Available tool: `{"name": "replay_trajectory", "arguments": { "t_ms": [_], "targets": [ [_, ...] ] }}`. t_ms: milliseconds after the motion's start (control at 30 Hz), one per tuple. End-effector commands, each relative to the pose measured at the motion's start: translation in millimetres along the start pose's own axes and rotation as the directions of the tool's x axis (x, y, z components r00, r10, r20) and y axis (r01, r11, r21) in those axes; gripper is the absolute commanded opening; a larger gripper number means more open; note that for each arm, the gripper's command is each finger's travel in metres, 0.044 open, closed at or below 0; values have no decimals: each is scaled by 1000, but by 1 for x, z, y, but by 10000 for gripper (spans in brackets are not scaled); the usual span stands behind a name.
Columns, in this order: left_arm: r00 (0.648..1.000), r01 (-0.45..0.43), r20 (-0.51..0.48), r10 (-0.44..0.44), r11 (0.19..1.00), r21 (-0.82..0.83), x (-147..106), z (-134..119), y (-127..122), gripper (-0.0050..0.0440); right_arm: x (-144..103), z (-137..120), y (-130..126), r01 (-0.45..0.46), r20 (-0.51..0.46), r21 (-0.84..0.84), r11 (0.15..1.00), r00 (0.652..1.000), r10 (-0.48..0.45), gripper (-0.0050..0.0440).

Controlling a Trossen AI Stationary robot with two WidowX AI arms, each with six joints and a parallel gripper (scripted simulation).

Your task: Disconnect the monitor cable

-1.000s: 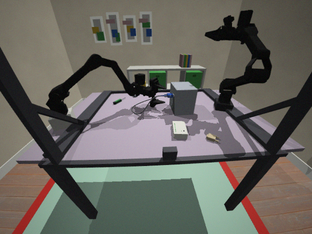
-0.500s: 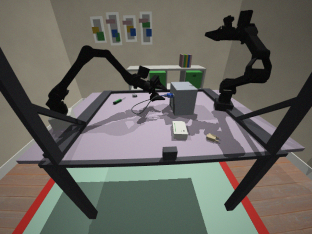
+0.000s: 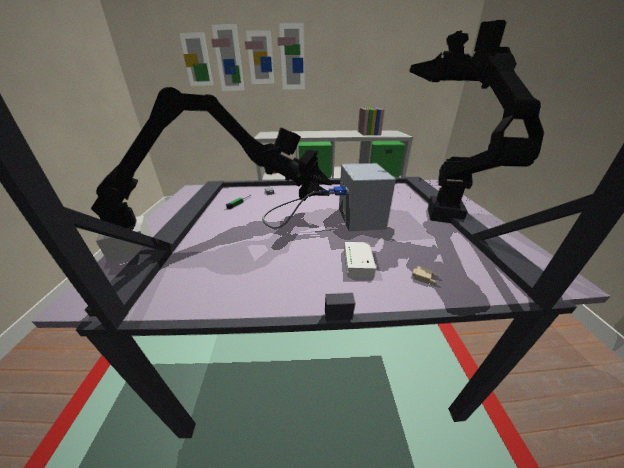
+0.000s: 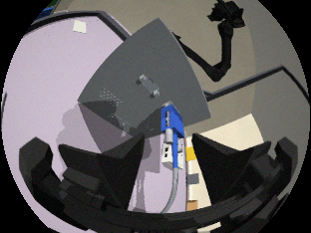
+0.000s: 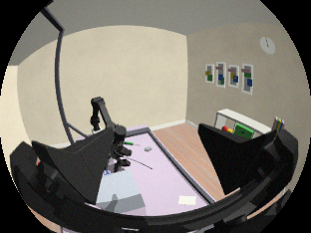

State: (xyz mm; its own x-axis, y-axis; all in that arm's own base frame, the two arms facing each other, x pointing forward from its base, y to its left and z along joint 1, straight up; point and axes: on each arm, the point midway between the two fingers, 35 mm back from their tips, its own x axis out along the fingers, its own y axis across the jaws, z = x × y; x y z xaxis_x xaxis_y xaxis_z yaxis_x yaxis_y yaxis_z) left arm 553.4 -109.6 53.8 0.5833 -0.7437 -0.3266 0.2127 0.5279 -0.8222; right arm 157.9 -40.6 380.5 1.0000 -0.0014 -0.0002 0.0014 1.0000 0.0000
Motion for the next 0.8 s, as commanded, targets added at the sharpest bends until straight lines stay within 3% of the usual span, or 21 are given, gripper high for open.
{"name": "replay_trajectory", "arguments": {
  "t_ms": [0,267,767],
  "targets": [
    [1000,9,18,-10,1000,28,-4,10,-12,176,0,3,1,-1,1,-6,1000,1000,1,440],
    [1000,9,18,-10,1000,28,-4,10,-12,0,0,3,1,-1,1,-6,1000,1000,1,440],
    [999,42,16,-42,999,-18,-4,9,-11,0,0,3,1,-1,1,-6,1000,1000,1,440]
  ]
}}
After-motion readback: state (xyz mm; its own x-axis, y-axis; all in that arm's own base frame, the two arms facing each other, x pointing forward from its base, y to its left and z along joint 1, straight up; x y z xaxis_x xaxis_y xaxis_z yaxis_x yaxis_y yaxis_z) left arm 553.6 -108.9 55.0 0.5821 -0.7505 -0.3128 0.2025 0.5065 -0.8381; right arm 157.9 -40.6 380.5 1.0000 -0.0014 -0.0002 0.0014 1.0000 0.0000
